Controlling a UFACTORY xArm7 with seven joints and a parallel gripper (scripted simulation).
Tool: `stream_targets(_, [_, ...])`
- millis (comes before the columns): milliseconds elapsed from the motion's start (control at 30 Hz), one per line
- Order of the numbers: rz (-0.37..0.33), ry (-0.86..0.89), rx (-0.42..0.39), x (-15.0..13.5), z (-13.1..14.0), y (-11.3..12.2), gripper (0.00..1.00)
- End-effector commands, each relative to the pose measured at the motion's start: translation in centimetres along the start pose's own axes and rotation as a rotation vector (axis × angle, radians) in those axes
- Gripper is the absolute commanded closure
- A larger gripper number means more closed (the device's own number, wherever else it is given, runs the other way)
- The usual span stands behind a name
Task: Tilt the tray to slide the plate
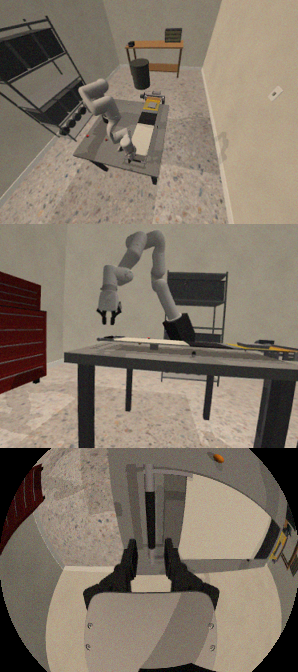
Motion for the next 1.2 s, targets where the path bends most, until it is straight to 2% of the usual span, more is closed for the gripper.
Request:
stream_targets(0, [0.007,0.001,-0.003,-0.12,-0.13,1.43,0.60])
stream_targets(367, [0.007,0.001,-0.003,-0.13,-0.13,2.22,0.60])
stream_targets(400, [0.007,0.001,-0.003,-0.13,-0.13,2.22,0.00])
stream_targets(1167, [0.007,0.001,-0.003,-0.13,-0.13,2.22,0.00])
Point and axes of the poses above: the point where the finger pads meet when closed, its own y axis back along the fingers, its own x axis across the jaws, z = x × y, the point moved 2 cm from there along y, back along the fingers, and after that the axes turned 10 degrees about -y, right-handed, at the moved point
